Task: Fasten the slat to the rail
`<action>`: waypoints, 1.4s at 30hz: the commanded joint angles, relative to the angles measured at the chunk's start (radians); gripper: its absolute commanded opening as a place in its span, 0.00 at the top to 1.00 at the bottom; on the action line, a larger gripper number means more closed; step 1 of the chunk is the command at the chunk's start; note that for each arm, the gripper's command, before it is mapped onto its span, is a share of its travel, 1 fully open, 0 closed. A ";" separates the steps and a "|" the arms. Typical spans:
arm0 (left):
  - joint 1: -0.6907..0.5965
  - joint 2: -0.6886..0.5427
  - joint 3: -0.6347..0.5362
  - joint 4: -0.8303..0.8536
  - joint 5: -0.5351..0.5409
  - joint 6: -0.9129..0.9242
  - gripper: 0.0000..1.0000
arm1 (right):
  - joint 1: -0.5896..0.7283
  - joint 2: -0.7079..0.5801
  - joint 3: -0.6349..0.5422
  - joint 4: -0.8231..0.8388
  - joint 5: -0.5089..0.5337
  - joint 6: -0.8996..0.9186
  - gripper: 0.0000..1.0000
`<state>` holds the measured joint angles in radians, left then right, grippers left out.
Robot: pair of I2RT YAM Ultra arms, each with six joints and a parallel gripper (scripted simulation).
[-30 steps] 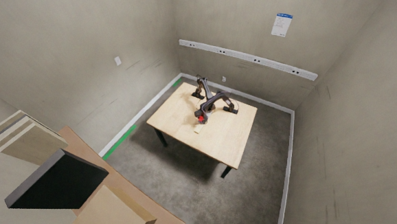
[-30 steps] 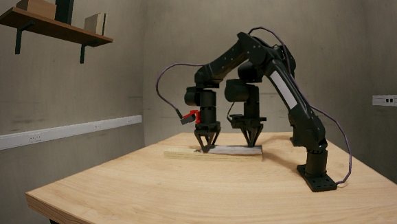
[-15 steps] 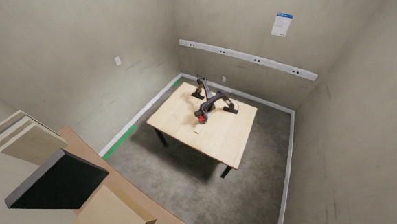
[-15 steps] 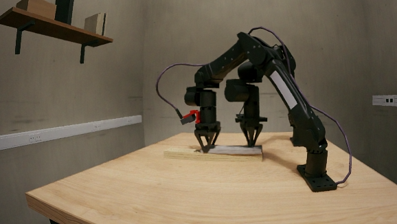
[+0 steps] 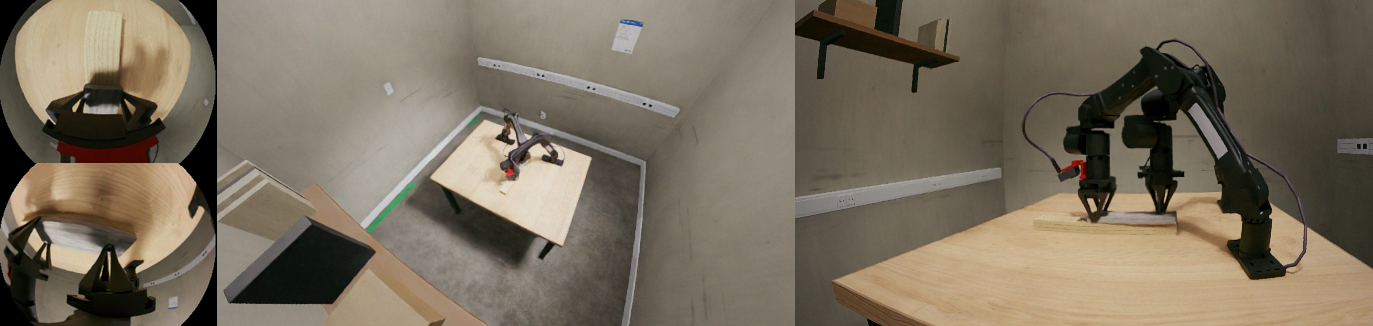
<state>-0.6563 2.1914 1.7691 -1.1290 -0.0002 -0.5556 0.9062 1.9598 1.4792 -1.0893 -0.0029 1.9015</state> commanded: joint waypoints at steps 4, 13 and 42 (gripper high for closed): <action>0.000 -0.008 0.005 0.001 0.000 0.000 0.28 | -0.004 -0.012 0.002 -0.003 0.003 0.016 0.89; 0.000 -0.008 0.005 0.001 0.000 0.000 0.28 | -0.004 -0.012 0.002 -0.003 0.003 0.016 0.89; 0.000 -0.008 0.005 0.001 0.000 0.000 0.28 | 0.000 -0.007 0.005 0.000 0.001 -0.052 0.66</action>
<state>-0.6563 2.1914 1.7691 -1.1290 -0.0002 -0.5556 0.9062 1.9594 1.4792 -1.0893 -0.0029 1.8935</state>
